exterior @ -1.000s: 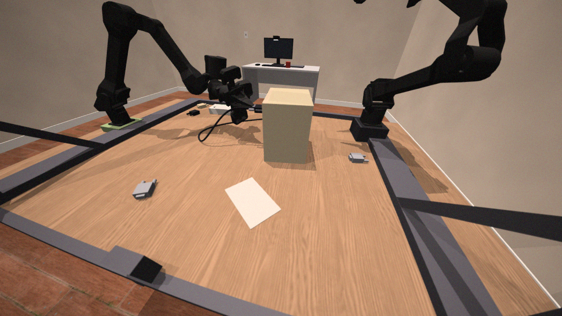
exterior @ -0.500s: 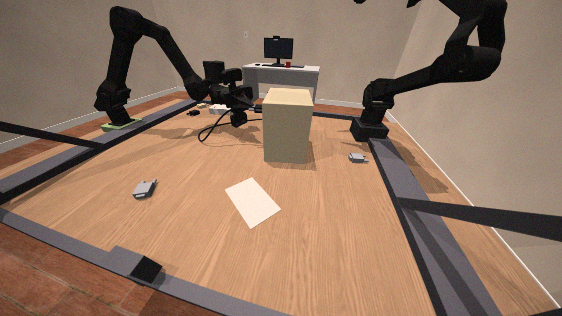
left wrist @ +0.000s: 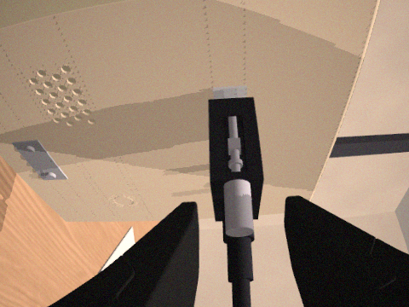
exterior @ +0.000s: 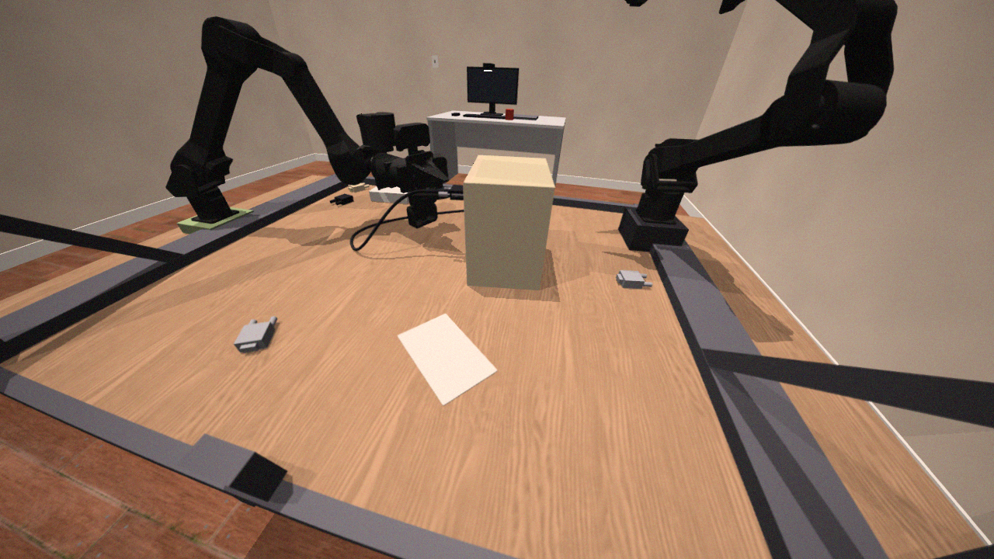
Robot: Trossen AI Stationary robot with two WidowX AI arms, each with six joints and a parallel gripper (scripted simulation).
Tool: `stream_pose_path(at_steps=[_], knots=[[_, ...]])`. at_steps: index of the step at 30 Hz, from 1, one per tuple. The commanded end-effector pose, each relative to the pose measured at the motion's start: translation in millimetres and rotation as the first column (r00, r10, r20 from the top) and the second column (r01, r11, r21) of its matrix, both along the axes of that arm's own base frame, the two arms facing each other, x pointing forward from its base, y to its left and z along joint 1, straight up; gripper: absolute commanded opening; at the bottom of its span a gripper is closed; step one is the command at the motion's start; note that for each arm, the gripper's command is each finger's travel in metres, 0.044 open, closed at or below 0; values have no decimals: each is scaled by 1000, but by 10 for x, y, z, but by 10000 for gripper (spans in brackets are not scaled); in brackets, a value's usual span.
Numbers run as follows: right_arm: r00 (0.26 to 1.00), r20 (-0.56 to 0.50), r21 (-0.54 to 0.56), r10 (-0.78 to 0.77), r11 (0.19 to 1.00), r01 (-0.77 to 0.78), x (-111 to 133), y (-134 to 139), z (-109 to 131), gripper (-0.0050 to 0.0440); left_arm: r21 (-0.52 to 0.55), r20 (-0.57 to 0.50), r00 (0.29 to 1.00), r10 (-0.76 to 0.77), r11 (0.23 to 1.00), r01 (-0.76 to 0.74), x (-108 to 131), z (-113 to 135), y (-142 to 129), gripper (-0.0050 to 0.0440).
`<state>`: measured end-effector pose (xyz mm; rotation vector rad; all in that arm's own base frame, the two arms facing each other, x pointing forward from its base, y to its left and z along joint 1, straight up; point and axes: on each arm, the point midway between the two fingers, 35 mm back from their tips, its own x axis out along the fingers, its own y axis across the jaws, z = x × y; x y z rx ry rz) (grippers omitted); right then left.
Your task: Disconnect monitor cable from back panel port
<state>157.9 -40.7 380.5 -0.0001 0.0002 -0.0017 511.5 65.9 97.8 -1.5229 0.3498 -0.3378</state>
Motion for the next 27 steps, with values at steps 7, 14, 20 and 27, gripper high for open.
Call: stream_pose_path(at_steps=[7,14,20,27], knots=[[1000,1,-5,2,1000,-2,-3,12,27,440,4,24,1000,3,1000,-3,14,107,10,312],[1000,1,-5,2,1000,-2,-3,12,27,440,4,24,1000,3,1000,-3,14,107,10,440],[1000,1,-5,2,1000,-2,-3,12,27,440,4,24,1000,3,1000,-3,14,107,10,440],[1000,1,-5,2,1000,-2,-3,12,27,440,83,15,1000,19,996,-20,49,128,14,440]])
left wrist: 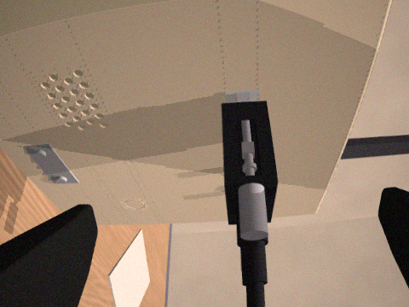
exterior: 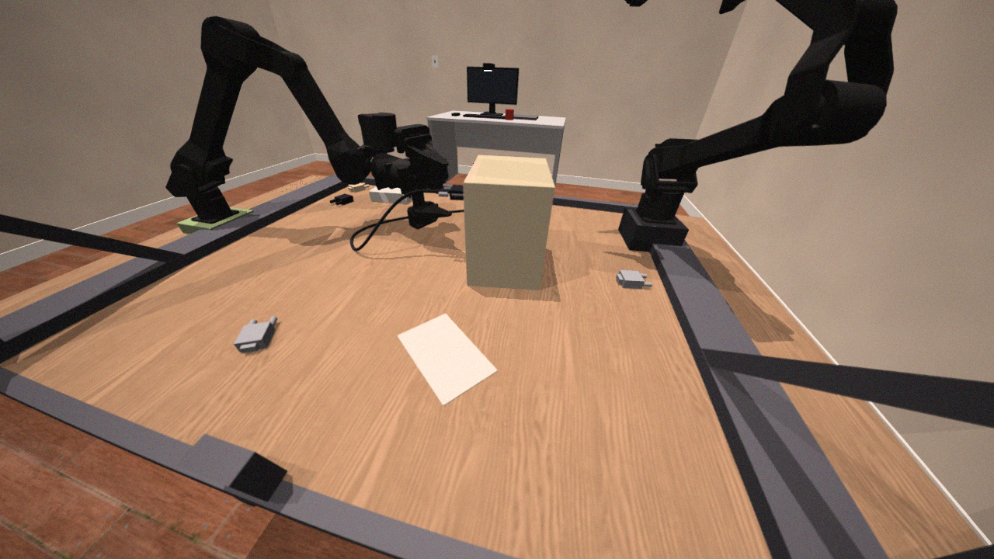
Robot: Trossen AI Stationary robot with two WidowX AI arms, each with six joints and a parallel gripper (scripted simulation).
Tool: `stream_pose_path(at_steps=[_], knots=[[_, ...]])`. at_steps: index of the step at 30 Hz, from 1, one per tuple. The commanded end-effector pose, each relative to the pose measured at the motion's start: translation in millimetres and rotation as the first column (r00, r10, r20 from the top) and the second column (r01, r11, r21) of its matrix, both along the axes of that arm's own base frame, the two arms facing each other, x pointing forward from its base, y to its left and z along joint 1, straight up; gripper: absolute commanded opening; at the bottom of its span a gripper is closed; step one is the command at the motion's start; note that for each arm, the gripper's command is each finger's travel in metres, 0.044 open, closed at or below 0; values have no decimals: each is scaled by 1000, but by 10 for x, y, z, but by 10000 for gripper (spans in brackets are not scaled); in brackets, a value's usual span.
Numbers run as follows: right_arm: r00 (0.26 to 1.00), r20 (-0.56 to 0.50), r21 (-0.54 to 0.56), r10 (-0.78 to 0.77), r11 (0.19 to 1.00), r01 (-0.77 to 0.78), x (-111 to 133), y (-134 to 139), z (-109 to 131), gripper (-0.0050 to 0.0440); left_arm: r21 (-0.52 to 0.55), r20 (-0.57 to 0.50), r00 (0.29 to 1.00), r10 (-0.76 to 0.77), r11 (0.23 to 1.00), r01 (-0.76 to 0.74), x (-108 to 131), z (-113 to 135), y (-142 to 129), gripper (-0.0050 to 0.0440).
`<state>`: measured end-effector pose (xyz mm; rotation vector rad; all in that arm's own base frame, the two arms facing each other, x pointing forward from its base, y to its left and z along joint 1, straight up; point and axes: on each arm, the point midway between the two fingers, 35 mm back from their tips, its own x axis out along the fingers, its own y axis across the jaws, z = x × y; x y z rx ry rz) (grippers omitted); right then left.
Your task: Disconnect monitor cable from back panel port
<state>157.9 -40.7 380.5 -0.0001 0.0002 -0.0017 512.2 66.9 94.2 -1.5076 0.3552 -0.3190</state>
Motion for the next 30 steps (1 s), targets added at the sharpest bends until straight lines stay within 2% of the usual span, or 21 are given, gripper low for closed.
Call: stream_pose_path(at_steps=[1,4,11,18,29,30], knots=[[1000,1,-5,2,1000,-2,-3,12,27,440,102,21,1000,16,995,-18,54,173,5,440],[1000,1,-5,2,1000,-2,-3,12,27,440,266,32,999,30,963,-38,91,272,4,440],[1000,1,-5,2,1000,-2,-3,12,27,440,471,-39,999,27,882,-5,51,265,-22,440],[1000,1,-5,2,1000,-2,-3,12,27,440,538,-64,998,19,843,18,16,266,-36,440],[1000,1,-5,2,1000,-2,-3,12,27,440,538,-64,998,19,843,18,16,266,-36,176],[1000,1,-5,2,1000,-2,-3,12,27,440,538,-64,998,19,843,18,16,266,-36,176]])
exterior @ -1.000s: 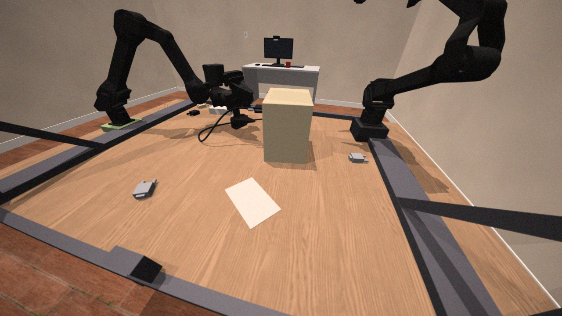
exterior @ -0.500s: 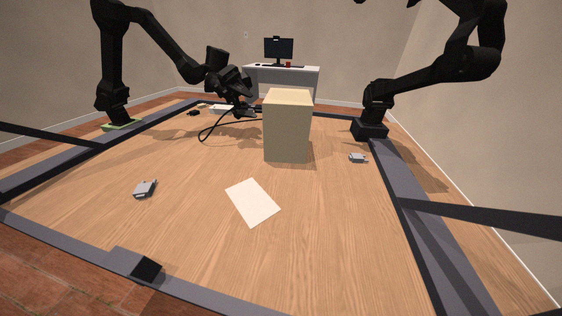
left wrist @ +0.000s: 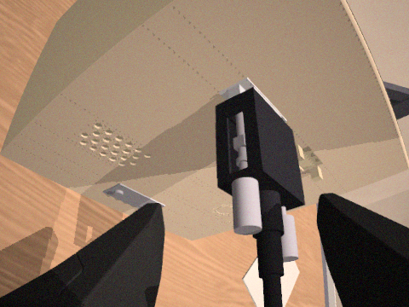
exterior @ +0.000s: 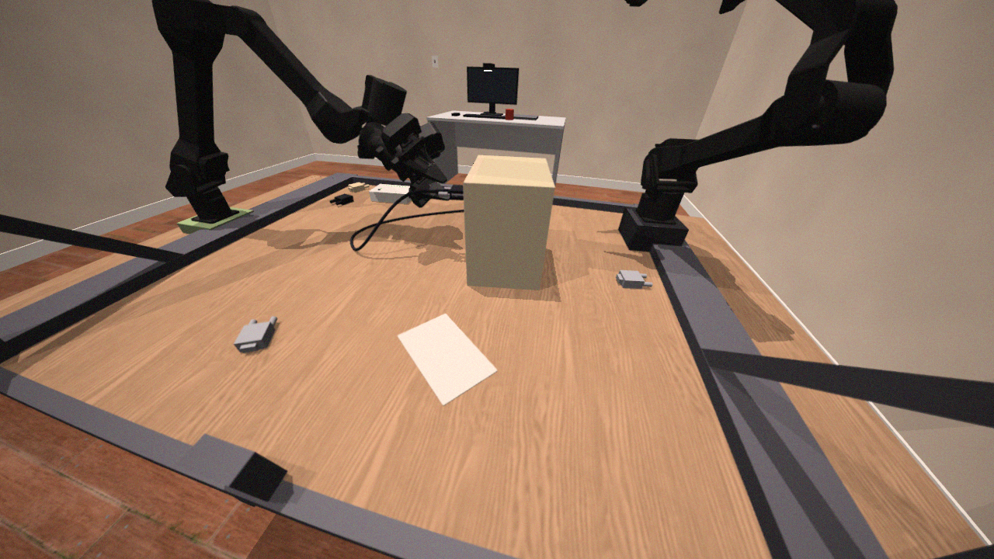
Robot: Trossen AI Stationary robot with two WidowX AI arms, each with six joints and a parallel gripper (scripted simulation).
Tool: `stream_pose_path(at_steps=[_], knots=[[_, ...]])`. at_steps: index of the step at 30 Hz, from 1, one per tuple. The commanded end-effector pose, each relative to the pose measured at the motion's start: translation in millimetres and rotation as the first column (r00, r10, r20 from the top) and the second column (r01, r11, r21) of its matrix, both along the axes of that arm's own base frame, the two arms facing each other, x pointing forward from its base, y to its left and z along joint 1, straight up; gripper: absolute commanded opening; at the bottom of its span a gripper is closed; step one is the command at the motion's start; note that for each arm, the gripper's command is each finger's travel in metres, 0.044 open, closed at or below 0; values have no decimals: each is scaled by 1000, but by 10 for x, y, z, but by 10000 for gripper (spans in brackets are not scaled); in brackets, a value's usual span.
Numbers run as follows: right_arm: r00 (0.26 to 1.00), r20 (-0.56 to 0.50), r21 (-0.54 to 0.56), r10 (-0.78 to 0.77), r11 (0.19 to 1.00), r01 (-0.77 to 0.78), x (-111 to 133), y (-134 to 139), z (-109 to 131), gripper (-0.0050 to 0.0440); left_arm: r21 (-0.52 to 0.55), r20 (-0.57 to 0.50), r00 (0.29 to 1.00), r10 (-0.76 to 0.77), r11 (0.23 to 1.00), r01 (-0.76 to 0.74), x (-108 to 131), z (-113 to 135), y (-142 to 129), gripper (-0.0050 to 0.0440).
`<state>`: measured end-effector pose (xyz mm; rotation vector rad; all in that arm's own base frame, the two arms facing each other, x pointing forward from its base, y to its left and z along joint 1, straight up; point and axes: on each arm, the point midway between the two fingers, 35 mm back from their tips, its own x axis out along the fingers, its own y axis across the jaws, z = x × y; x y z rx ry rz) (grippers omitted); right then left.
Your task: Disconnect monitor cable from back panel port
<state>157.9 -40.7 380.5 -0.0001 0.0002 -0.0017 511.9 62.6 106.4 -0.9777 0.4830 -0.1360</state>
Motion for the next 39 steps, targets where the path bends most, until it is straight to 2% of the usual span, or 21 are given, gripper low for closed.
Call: stream_pose_path(at_steps=[1,8,9,19,39], knots=[[1000,1,-5,2,1000,-2,-3,12,27,440,14,30,1000,0,1000,-1,19,145,6,176],[1000,1,-5,2,1000,-2,-3,12,27,440,14,30,1000,0,1000,-1,19,145,6,8],[1000,1,-5,2,1000,-2,-3,12,27,440,14,30,1000,0,1000,-1,19,145,6,0],[1000,1,-5,2,1000,-2,-3,12,27,440,7,31,1000,0,1000,-1,19,143,7,0],[1000,1,-5,2,1000,-2,-3,12,27,440,-202,67,998,4,979,10,12,101,28,0]])
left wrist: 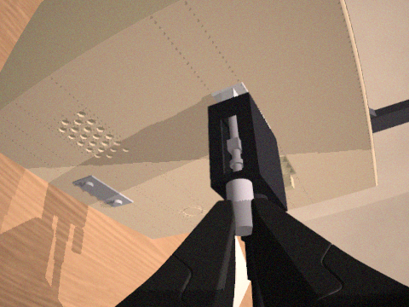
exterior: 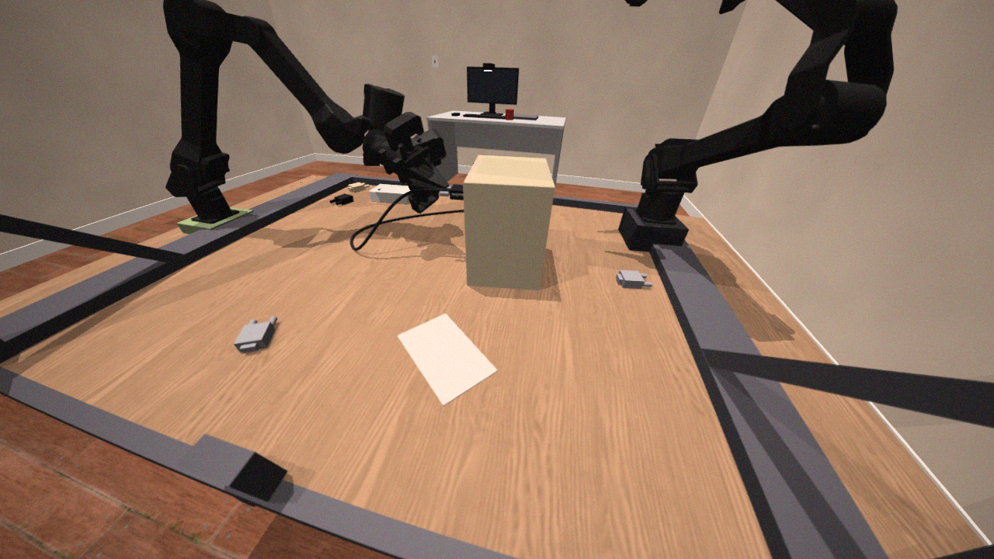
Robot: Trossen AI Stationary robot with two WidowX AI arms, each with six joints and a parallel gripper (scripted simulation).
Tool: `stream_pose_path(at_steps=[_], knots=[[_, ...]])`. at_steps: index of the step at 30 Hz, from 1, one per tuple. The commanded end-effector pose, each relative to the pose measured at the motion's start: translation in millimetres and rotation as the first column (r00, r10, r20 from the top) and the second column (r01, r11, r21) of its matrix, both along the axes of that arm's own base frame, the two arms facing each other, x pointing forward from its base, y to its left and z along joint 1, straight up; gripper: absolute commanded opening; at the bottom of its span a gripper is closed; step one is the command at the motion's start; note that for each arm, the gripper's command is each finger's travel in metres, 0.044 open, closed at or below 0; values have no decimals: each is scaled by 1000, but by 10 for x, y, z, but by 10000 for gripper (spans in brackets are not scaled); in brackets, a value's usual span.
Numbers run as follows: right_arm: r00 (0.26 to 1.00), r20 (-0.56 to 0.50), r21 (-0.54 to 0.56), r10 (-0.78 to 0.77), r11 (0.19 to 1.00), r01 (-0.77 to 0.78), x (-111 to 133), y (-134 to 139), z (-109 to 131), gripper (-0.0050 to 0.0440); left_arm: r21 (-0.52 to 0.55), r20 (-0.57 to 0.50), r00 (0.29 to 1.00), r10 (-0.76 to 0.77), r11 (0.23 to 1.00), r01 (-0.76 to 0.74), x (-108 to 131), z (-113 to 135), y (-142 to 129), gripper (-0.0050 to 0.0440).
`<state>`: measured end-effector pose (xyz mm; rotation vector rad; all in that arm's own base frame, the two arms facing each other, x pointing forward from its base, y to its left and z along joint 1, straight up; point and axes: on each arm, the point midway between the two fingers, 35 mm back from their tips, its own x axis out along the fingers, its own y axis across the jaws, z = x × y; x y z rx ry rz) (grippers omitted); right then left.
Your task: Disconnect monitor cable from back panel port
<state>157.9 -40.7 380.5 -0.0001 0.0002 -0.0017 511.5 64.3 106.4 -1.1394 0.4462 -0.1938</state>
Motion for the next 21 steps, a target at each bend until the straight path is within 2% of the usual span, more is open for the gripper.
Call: stream_pose_path(at_steps=[1,21], knots=[[1000,1,-5,2,1000,-2,-3,12,27,440,-51,38,999,-1,999,3,15,98,13,0],[1000,1,-5,2,1000,-2,-3,12,27,440,-198,63,998,2,980,10,12,66,21,0]])
